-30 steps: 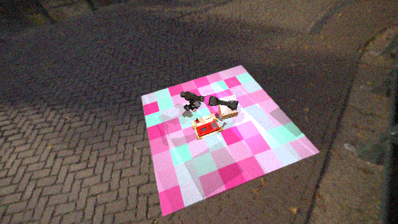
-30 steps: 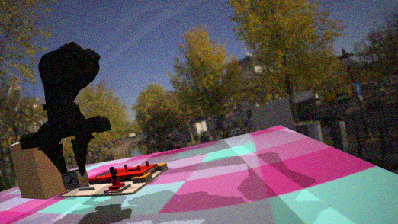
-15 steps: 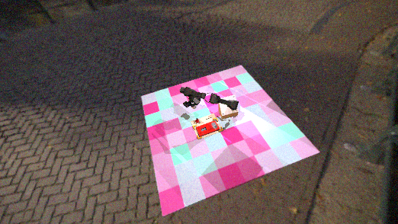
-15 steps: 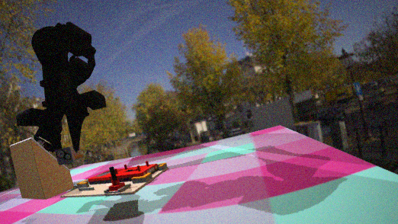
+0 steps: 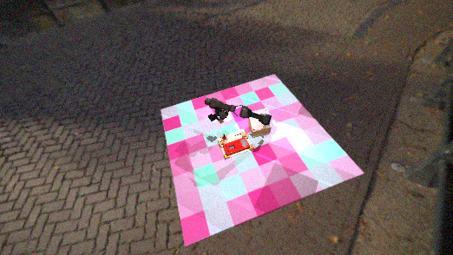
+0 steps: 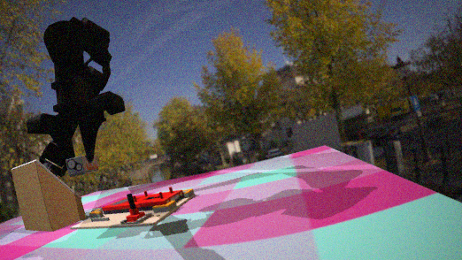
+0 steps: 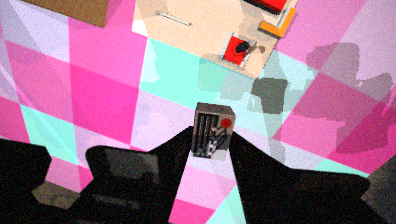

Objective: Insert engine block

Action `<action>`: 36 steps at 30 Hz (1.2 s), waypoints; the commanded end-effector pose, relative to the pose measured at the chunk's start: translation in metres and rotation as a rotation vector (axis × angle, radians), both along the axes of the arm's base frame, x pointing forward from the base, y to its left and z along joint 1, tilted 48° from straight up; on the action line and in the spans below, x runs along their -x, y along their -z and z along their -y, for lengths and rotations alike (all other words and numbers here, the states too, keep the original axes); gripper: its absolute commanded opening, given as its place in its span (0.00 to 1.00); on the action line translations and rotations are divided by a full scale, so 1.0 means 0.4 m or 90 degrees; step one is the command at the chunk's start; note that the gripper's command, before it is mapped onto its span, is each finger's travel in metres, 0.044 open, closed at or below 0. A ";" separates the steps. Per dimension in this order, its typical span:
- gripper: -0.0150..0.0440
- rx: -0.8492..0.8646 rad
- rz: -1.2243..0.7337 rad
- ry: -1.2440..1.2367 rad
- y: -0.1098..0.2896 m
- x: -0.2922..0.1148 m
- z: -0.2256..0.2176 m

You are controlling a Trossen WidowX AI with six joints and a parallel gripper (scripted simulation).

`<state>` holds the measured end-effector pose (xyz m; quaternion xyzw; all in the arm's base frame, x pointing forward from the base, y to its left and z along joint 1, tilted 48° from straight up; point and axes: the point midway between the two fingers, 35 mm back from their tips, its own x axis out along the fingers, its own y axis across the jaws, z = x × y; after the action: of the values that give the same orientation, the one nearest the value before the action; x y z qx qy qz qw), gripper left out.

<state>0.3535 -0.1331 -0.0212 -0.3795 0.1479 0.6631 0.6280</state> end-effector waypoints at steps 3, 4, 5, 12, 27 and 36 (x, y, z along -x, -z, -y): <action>0.25 0.000 -0.056 0.052 -0.024 -0.014 -0.038; 0.25 -0.001 -0.068 0.064 -0.028 -0.016 -0.045; 0.25 -0.001 -0.079 0.075 -0.033 -0.017 -0.052; 0.25 -0.005 -0.159 0.154 -0.062 -0.028 -0.102; 0.25 -0.021 -0.328 0.323 -0.123 -0.036 -0.211; 0.25 -0.034 -0.430 0.423 -0.158 -0.031 -0.278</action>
<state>0.3662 -0.0289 0.0380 -0.0800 0.4290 0.5269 0.7293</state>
